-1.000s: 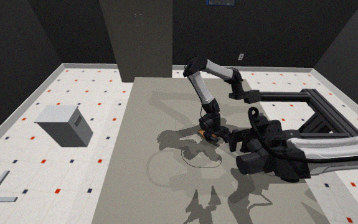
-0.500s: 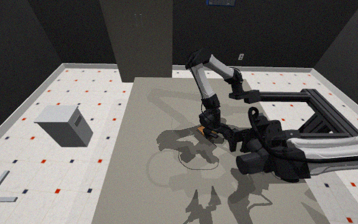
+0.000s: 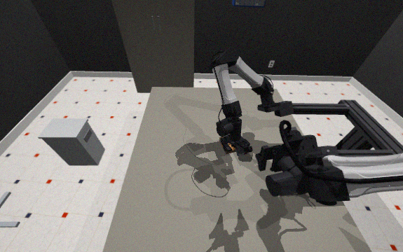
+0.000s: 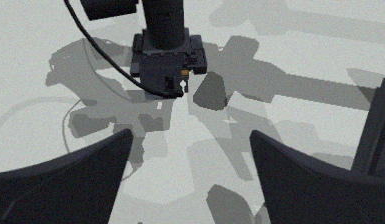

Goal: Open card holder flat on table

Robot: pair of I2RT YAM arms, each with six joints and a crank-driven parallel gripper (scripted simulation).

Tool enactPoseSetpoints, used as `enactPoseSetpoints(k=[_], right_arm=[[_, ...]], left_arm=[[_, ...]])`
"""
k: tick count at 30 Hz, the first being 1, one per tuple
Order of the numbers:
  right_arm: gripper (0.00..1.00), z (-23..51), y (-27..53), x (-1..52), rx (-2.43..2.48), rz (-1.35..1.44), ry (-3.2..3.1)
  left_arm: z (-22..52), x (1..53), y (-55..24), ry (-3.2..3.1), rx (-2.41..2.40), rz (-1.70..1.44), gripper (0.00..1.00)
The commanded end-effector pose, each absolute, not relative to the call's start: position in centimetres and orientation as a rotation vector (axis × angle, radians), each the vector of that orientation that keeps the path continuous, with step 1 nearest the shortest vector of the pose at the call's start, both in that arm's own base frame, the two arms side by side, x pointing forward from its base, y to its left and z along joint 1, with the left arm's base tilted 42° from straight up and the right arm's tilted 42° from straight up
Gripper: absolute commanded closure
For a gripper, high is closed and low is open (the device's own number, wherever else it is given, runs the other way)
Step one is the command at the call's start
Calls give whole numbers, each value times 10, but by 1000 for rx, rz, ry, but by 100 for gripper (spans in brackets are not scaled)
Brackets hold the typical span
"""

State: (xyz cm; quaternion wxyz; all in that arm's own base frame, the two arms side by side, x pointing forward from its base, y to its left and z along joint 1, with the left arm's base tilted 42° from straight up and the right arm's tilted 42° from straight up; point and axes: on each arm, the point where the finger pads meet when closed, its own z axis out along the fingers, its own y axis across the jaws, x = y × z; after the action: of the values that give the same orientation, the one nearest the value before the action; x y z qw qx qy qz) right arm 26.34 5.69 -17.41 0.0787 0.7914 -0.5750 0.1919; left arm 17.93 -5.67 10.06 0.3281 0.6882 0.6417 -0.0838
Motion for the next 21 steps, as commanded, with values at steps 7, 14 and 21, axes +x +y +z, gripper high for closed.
enactPoseSetpoints(k=[7, 14, 21], right_arm=[[26, -162, 65, 275, 2017, 844, -2391], [26, -159, 65, 275, 1678, 972, -2771], [26, -160, 63, 275, 1363, 1059, -3020]], left_arm=[[104, 181, -57, 1664, 1810, -201, 0], [104, 181, -57, 1664, 1810, -201, 0], [104, 181, -57, 1664, 1810, -201, 0]])
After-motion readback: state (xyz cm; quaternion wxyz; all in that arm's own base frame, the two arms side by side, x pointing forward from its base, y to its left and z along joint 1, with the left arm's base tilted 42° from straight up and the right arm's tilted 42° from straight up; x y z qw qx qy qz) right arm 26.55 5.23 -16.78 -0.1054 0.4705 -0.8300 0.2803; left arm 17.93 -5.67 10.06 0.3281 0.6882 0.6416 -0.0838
